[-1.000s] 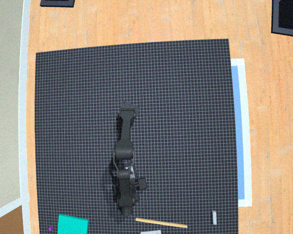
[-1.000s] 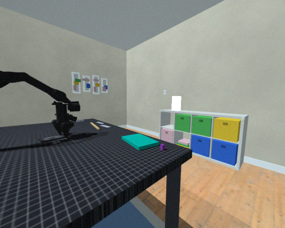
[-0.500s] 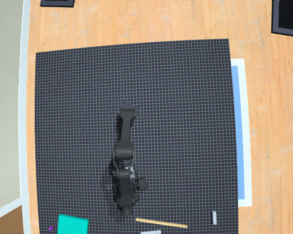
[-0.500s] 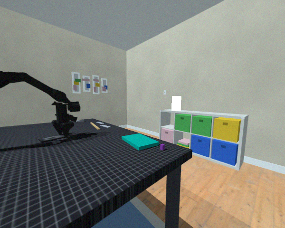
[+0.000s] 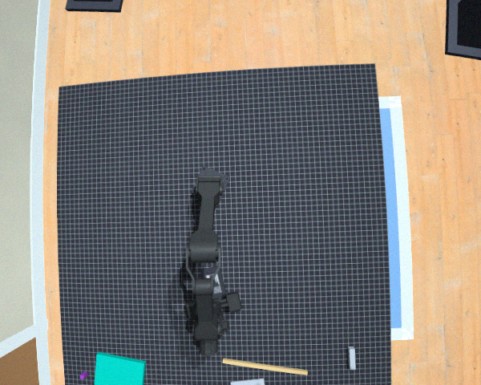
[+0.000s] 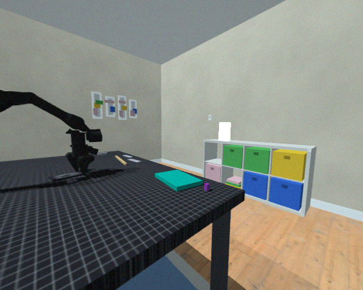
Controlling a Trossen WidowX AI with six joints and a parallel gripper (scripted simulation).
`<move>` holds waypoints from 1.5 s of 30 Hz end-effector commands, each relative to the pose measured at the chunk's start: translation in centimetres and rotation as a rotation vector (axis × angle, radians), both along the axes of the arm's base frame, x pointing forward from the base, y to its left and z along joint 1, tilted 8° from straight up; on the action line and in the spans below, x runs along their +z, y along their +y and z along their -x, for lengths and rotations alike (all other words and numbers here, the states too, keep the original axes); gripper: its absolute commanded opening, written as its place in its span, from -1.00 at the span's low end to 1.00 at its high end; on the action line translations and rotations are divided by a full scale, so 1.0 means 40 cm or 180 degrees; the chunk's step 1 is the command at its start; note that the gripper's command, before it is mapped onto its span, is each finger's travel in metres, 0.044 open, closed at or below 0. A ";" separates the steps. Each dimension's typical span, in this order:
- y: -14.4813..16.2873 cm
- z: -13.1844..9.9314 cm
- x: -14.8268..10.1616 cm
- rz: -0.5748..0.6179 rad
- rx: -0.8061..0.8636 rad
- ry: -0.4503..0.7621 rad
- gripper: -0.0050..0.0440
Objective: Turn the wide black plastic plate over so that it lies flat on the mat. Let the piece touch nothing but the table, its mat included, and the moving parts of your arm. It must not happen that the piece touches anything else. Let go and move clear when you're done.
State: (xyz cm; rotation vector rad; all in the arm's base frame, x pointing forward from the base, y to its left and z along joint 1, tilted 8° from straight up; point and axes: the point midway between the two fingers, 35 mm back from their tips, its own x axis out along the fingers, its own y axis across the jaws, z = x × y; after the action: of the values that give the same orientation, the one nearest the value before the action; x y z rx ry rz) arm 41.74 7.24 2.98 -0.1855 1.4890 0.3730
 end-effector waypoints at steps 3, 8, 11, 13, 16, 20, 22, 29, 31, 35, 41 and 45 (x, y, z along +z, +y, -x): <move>0.002 -0.002 0.005 0.0004 -0.0003 -0.0023 0.91; 0.002 -0.002 0.005 0.0004 -0.0003 -0.0023 0.91; 0.002 -0.002 0.005 0.0004 -0.0003 -0.0023 0.91; 0.002 -0.002 0.005 0.0004 -0.0003 -0.0023 0.91; 0.002 -0.002 0.005 0.0004 -0.0003 -0.0023 0.91; 0.002 -0.002 0.005 0.0004 -0.0003 -0.0023 0.91; 0.002 -0.002 0.005 0.0004 -0.0003 -0.0023 0.91; 0.002 -0.002 0.005 0.0004 -0.0003 -0.0023 0.91; 0.002 -0.002 0.005 0.0004 -0.0003 -0.0023 0.71; 0.002 -0.002 0.005 0.0004 -0.0003 -0.0023 0.71; 0.002 -0.002 0.005 0.0004 -0.0003 -0.0023 0.71; 0.002 -0.002 0.005 0.0004 -0.0003 -0.0023 0.71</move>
State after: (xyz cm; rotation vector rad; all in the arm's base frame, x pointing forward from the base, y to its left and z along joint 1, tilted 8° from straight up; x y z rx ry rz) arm 41.74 7.24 2.98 -0.1855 1.4889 0.3730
